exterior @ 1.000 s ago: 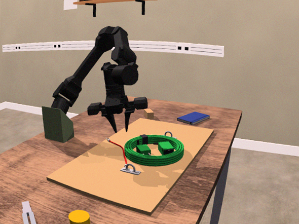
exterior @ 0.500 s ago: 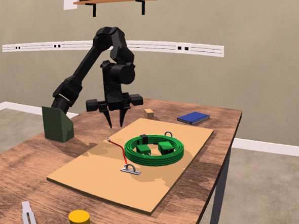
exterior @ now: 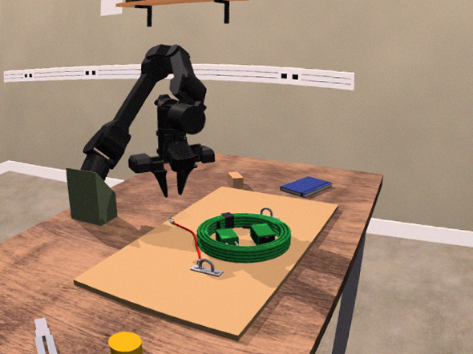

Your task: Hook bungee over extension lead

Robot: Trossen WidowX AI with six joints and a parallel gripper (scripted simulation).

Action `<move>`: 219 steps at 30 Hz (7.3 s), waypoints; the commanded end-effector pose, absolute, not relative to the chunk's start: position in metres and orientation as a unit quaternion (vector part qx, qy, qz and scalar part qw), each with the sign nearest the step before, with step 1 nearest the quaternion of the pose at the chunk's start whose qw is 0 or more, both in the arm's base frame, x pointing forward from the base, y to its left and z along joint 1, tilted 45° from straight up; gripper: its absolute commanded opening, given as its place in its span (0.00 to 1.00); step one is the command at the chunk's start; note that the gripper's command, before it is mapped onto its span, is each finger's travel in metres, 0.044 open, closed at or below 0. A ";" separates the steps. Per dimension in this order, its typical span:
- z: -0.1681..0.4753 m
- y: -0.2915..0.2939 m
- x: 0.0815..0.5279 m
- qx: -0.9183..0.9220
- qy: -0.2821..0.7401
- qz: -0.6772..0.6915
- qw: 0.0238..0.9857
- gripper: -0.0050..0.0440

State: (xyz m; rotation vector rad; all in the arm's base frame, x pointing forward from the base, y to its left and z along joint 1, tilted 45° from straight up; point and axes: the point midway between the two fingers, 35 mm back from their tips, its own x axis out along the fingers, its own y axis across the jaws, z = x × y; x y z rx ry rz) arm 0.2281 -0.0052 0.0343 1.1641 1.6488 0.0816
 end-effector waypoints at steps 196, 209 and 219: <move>0.054 0.026 0.303 0.573 0.660 -0.091 0.478 0.00; 0.060 0.031 0.314 0.592 0.651 -0.111 0.462 0.00; 0.065 0.036 0.324 0.610 0.643 -0.129 0.446 0.00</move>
